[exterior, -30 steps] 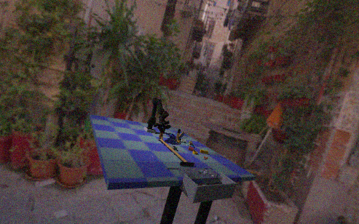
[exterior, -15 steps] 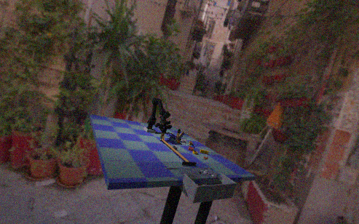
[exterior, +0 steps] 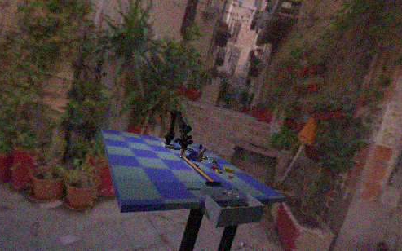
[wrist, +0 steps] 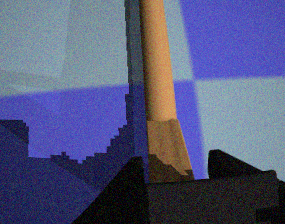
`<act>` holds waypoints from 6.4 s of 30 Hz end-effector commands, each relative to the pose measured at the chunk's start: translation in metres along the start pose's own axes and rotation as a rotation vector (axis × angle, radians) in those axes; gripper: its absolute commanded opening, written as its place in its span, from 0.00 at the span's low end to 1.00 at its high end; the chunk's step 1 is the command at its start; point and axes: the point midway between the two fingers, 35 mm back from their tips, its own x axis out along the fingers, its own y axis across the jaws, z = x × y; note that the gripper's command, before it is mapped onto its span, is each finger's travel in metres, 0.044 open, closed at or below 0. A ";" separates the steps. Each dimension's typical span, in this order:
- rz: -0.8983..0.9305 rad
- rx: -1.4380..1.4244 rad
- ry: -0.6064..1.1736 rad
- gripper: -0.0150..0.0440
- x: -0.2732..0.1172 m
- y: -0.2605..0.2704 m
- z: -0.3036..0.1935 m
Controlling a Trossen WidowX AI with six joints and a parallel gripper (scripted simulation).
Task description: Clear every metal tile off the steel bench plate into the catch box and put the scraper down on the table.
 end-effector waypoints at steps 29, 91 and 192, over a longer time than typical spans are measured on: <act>0.015 -0.005 -0.013 0.25 0.029 0.006 0.044; 0.017 -0.006 -0.020 0.25 0.082 0.013 0.123; 0.014 -0.005 -0.021 0.25 0.080 0.014 0.136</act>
